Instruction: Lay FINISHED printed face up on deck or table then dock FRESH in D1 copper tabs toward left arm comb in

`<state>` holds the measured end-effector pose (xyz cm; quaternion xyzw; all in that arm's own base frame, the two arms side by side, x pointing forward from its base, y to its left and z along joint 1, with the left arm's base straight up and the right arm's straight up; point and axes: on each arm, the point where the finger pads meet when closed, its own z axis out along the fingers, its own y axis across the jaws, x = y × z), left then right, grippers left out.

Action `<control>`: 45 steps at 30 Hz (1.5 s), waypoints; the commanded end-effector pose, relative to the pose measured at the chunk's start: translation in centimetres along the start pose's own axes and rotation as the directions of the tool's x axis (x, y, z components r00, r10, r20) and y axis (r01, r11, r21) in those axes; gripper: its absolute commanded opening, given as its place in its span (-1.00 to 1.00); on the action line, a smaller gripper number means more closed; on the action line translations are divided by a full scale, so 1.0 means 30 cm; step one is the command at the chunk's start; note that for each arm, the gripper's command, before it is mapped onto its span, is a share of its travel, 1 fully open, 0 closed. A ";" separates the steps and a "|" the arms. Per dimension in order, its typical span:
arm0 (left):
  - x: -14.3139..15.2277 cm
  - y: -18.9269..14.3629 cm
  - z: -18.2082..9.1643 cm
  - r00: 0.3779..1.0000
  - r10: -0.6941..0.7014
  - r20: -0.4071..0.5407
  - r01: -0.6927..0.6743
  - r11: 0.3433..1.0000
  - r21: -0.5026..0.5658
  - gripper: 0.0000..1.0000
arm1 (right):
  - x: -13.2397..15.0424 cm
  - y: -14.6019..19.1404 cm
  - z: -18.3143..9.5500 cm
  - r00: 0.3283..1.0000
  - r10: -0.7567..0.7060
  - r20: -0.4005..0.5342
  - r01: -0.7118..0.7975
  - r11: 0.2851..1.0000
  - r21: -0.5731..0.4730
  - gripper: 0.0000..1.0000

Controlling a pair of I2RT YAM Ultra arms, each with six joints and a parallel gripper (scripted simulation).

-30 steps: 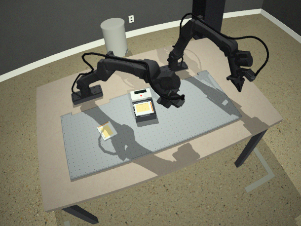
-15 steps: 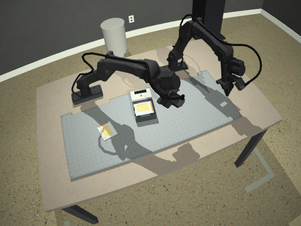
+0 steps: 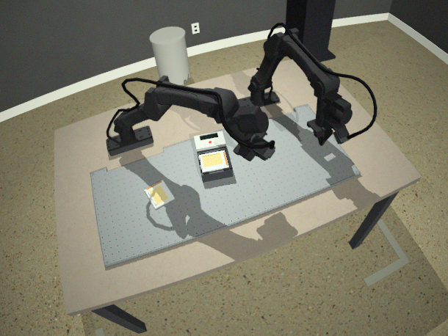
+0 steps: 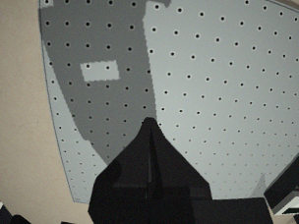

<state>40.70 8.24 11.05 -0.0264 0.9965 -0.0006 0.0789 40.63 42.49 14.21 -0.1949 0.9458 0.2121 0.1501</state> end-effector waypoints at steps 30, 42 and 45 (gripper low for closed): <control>0.296 -0.128 -0.152 0.988 0.010 -0.157 -0.011 1.000 -0.004 -1.00 | -0.011 0.009 -0.020 1.000 -0.003 0.015 0.003 1.000 -0.007 -1.00; 0.397 -0.074 -0.273 0.988 0.010 -0.157 -0.011 1.000 -0.004 -1.00 | -0.011 0.009 -0.020 1.000 -0.003 0.015 0.003 1.000 -0.007 -1.00; 0.427 -0.057 -0.309 0.988 0.010 -0.157 -0.011 1.000 -0.004 -1.00 | -0.011 0.009 -0.020 1.000 -0.003 0.015 0.003 1.000 -0.007 -1.00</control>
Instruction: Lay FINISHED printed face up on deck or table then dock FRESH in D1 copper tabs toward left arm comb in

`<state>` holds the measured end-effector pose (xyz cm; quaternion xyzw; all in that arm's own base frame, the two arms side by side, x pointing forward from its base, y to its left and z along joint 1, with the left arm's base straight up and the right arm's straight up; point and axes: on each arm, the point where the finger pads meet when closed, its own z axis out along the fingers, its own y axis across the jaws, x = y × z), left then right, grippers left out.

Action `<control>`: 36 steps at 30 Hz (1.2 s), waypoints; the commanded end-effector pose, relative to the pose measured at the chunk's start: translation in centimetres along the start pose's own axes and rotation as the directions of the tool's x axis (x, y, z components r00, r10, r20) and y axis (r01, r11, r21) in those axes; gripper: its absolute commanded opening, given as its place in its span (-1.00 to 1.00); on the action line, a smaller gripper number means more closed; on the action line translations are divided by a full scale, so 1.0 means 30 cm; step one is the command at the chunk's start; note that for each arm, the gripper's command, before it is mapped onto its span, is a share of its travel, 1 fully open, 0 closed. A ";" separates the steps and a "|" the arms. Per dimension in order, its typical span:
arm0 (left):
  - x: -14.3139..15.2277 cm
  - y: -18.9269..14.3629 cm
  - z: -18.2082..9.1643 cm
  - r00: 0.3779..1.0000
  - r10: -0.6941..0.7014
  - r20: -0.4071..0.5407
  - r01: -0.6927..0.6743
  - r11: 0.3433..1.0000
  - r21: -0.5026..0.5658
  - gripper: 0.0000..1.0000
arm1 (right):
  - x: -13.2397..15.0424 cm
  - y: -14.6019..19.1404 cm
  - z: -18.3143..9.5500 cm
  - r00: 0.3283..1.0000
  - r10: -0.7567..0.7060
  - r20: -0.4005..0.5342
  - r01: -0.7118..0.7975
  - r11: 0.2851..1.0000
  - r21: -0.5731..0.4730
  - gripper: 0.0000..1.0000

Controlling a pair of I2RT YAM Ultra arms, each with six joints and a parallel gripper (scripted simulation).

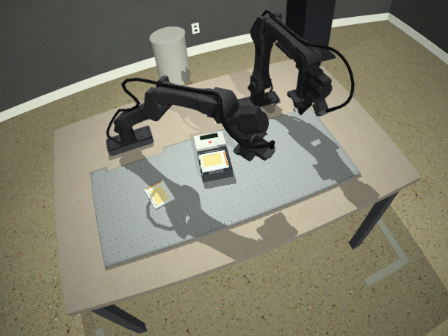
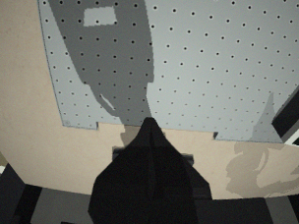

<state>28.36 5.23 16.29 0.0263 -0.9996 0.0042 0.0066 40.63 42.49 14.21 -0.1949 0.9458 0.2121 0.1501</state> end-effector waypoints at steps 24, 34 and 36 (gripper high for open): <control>0.153 0.066 -0.146 1.000 0.010 0.013 -0.010 1.000 -0.008 -1.00 | -0.015 -0.091 -0.080 0.999 0.041 0.003 -0.041 0.995 0.095 -1.00; 0.153 0.066 -0.146 1.000 0.010 0.013 -0.010 1.000 -0.008 -1.00 | -0.015 -0.219 -0.158 0.998 0.065 -0.006 -0.064 0.988 0.143 -1.00; 0.153 0.066 -0.146 1.000 0.010 0.013 -0.010 1.000 -0.008 -1.00 | -0.012 -0.247 -0.176 0.998 0.065 -0.006 -0.064 0.988 0.143 -1.00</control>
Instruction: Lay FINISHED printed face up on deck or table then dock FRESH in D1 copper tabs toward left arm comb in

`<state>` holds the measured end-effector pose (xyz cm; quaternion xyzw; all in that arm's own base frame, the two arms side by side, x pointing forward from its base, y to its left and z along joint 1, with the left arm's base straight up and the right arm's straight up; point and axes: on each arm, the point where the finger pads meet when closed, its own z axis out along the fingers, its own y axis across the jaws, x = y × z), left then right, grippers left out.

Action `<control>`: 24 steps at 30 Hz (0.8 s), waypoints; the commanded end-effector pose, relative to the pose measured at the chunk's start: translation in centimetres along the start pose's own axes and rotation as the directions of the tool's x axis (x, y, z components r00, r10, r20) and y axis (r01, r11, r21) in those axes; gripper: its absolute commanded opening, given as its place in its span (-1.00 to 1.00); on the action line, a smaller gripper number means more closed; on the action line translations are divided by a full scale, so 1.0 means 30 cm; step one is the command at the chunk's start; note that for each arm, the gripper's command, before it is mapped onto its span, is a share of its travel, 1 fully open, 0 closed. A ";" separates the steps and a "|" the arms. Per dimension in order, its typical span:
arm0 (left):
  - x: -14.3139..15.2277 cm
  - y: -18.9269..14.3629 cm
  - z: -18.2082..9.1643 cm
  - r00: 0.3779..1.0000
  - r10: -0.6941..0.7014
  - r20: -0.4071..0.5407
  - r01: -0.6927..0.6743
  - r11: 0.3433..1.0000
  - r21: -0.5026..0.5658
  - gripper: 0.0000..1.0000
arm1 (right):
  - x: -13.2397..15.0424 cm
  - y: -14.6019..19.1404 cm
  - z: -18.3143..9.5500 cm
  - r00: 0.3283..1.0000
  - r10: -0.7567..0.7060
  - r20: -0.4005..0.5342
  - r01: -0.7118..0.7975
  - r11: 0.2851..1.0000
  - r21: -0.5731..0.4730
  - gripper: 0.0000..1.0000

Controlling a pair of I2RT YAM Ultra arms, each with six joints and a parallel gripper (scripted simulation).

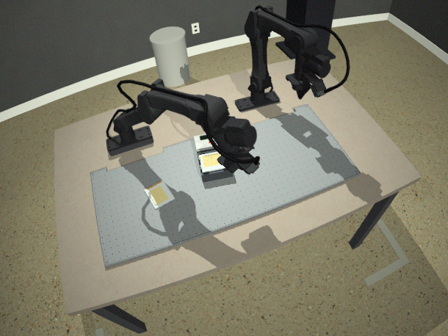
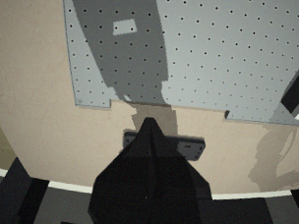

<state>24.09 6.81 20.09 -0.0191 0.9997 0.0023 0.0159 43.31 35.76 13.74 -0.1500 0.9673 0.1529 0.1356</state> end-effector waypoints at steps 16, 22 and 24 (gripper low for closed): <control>0.011 0.008 -0.021 0.999 -0.004 -0.032 0.004 1.000 0.004 -1.00 | 0.019 -0.237 -0.203 1.000 0.025 0.002 -0.025 0.996 0.084 -1.00; 0.011 0.008 -0.021 0.999 -0.004 -0.032 0.004 1.000 0.004 -1.00 | 0.039 -0.308 -0.241 0.999 0.035 -0.004 -0.034 0.994 0.099 -1.00; 0.011 0.008 -0.021 0.999 -0.004 -0.032 0.004 1.000 0.004 -1.00 | 0.044 -0.322 -0.249 0.999 0.052 -0.017 -0.049 0.991 0.125 -1.00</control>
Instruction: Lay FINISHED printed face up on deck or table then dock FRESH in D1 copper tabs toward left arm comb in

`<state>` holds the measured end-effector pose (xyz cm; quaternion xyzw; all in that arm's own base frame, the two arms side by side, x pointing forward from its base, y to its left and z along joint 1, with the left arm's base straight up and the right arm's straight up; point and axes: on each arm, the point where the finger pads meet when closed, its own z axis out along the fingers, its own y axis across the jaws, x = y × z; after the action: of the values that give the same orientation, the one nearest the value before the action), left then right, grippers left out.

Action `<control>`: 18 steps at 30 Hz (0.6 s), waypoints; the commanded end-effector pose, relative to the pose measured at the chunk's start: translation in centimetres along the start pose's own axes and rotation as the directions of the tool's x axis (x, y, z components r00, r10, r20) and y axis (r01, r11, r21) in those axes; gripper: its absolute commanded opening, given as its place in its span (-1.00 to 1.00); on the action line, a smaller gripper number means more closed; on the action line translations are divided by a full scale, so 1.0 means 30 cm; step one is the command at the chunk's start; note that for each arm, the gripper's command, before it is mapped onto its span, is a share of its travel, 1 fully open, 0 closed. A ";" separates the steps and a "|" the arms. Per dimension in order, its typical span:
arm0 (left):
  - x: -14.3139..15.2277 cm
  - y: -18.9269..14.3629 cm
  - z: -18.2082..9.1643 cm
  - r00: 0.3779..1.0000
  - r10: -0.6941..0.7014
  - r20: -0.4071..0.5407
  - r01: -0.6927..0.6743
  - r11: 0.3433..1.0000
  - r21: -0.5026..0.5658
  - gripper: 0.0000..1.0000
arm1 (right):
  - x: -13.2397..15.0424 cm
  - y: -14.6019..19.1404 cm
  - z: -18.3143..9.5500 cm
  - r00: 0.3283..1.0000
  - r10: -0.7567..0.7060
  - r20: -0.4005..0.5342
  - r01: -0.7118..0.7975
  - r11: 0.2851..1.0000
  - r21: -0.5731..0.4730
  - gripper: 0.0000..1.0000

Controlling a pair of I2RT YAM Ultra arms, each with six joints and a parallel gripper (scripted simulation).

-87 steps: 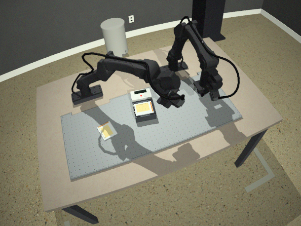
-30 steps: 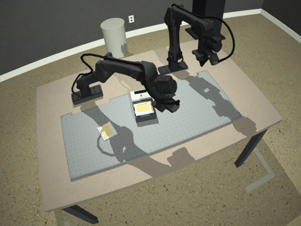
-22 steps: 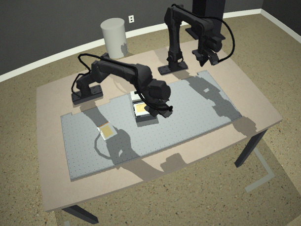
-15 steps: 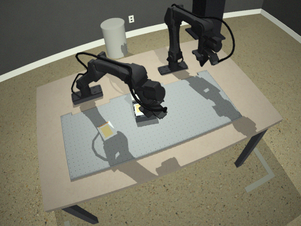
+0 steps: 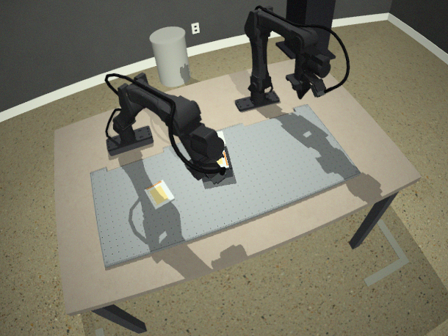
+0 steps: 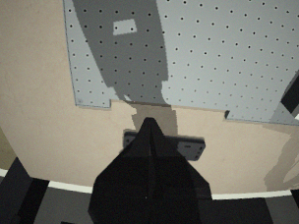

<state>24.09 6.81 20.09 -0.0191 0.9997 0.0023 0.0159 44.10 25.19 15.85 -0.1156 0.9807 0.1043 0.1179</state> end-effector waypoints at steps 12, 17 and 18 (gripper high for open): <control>0.011 0.008 -0.021 0.999 -0.004 -0.032 0.005 1.000 0.004 -1.00 | 0.065 -0.195 -0.141 1.000 0.024 -0.009 -0.024 0.997 0.071 -1.00; 0.011 0.008 -0.021 0.999 -0.004 -0.032 0.005 1.000 0.004 -1.00 | 0.085 -0.237 -0.159 1.000 0.024 -0.009 -0.024 0.997 0.071 -1.00; 0.011 0.008 -0.021 0.999 -0.004 -0.032 0.005 1.000 0.004 -1.00 | 0.092 -0.251 -0.164 1.000 0.024 -0.009 -0.024 0.997 0.071 -1.00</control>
<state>24.09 6.81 20.09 -0.0191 0.9997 0.0023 0.0159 42.96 17.55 16.97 -0.0919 0.9880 0.0724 0.1009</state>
